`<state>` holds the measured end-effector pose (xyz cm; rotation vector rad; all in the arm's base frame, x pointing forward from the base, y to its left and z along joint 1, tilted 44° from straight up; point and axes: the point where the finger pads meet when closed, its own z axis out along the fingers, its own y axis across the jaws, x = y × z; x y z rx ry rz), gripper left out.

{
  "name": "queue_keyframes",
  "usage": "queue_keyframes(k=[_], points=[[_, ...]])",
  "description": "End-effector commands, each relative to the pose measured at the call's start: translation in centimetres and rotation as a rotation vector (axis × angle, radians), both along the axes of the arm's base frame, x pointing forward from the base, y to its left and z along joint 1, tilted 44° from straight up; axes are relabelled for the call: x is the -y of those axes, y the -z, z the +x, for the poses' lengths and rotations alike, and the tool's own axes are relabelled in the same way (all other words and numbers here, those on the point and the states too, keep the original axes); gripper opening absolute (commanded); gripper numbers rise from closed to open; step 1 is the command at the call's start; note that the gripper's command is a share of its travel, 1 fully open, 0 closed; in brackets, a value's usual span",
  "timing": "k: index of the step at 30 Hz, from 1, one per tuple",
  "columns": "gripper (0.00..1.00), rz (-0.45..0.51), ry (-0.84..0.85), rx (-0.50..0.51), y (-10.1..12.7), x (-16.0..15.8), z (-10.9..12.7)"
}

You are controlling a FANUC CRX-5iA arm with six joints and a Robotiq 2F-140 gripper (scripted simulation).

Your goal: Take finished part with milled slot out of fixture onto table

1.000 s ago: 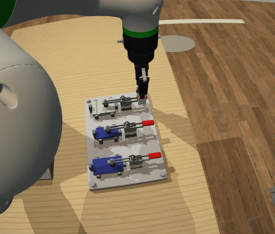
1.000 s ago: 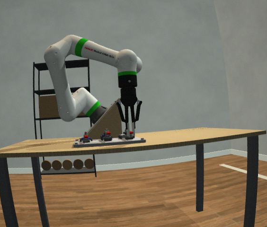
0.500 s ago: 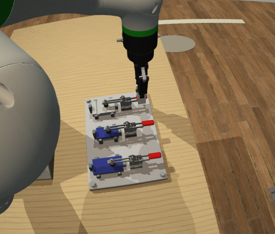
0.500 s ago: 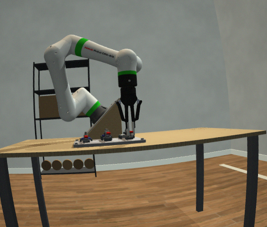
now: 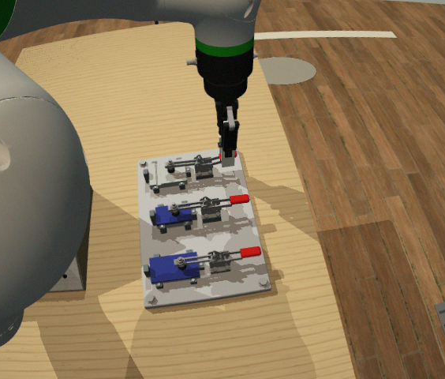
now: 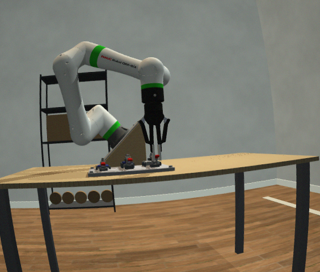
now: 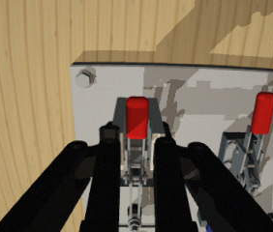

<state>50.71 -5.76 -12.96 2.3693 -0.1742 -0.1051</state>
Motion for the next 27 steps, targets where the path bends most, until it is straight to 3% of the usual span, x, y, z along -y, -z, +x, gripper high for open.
queue_keyframes(k=[1, 27], points=[[0.11, 0.000, 0.000, 0.000, -0.2, -0.2, -0.1], [0.11, 0.000, 0.000, 0.000, -1.2, -1.4, -1.4]])
